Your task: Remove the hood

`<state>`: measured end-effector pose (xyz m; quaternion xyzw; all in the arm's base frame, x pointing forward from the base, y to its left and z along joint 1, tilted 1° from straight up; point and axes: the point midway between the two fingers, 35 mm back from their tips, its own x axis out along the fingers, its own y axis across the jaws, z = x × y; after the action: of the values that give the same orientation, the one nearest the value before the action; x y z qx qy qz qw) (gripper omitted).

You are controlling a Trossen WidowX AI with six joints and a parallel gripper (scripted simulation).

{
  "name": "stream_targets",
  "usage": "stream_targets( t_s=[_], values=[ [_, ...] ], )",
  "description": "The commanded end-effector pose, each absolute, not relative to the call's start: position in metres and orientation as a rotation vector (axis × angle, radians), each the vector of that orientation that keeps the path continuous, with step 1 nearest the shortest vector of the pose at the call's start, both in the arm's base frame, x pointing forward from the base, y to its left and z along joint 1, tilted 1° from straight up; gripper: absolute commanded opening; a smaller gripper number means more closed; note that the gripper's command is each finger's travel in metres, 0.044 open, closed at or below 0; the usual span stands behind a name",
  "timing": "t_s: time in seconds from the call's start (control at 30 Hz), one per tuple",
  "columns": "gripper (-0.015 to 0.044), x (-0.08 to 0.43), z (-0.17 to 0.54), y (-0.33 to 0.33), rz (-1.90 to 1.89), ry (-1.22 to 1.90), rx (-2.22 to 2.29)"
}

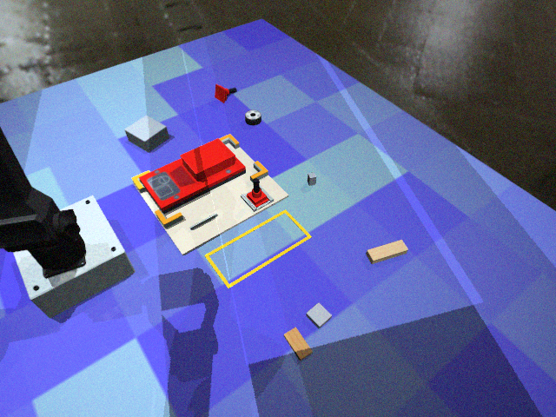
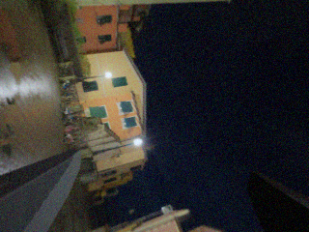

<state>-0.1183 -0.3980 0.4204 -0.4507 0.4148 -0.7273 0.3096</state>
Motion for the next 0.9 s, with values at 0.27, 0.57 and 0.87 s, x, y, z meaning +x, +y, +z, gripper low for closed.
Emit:
stream_targets(
  t_s=[0.27,0.57,0.87],
  values=[
    [0.044,0.022,0.363,-0.451,-1.532,0.836,-0.963],
    [0.044,0.131,0.328,-0.441,-1.266,0.744,-0.863],
    [0.044,0.24,0.284,-0.401,-0.975,0.702,-0.711]
  ],
)
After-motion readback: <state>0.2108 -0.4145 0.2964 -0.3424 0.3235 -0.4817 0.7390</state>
